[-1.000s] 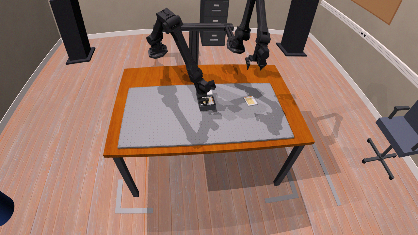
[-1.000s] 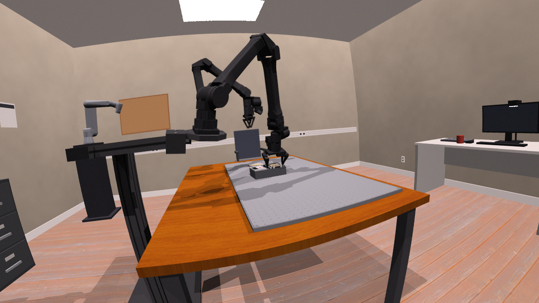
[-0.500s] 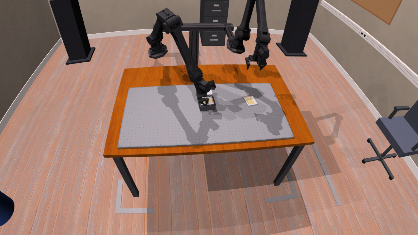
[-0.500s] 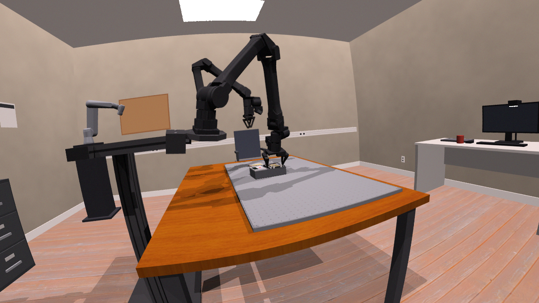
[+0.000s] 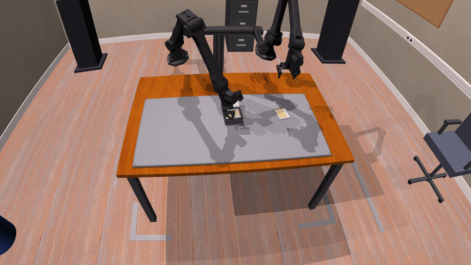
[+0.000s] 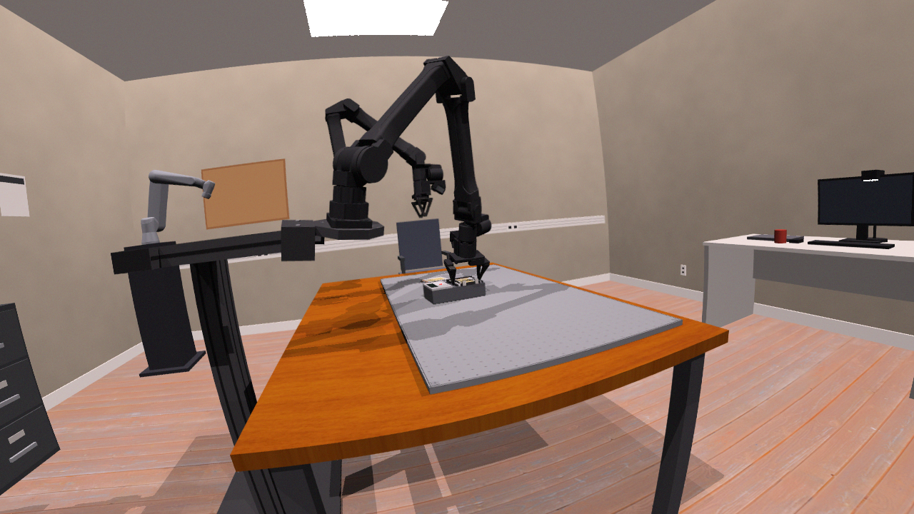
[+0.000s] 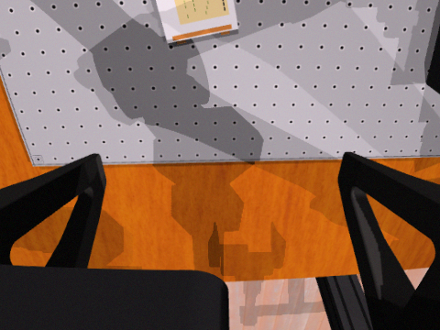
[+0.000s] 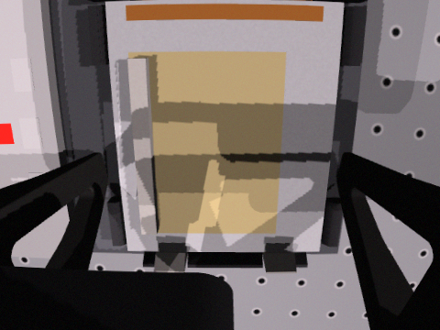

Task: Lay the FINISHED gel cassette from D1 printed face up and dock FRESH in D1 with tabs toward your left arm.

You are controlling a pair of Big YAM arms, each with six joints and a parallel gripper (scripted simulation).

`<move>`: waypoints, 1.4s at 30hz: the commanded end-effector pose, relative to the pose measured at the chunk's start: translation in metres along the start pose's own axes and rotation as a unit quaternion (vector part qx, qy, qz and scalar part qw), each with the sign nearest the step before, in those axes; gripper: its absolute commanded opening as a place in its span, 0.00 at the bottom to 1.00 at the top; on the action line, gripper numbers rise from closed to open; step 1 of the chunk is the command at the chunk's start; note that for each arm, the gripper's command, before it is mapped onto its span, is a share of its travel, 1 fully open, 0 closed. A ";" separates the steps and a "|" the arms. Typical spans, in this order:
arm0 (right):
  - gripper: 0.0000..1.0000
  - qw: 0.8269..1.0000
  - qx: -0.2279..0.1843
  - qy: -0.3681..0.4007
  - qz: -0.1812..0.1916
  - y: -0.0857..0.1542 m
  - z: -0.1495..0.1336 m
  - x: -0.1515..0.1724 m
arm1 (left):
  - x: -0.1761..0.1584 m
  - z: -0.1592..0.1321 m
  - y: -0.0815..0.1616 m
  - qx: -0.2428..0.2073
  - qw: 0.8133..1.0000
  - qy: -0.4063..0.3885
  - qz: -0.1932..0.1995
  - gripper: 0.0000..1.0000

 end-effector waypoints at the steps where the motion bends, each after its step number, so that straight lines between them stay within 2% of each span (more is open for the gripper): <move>1: 0.98 1.000 -0.003 0.001 -0.004 0.014 0.003 -0.003 | 0.006 0.015 0.012 -0.014 1.000 -0.003 0.002 1.00; 42: 0.98 1.000 -0.006 0.001 -0.008 0.022 0.007 -0.007 | 0.006 0.015 0.012 -0.014 1.000 -0.003 0.002 1.00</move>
Point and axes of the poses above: on each arm, the point where the finger pads meet when closed, its own y axis back along the fingers, its own x axis across the jaws, z = x × y, the point moved 5 cm from there along y, back along the fingers, and after that the axes turned 6 degrees about -y, right-handed, at the moved point
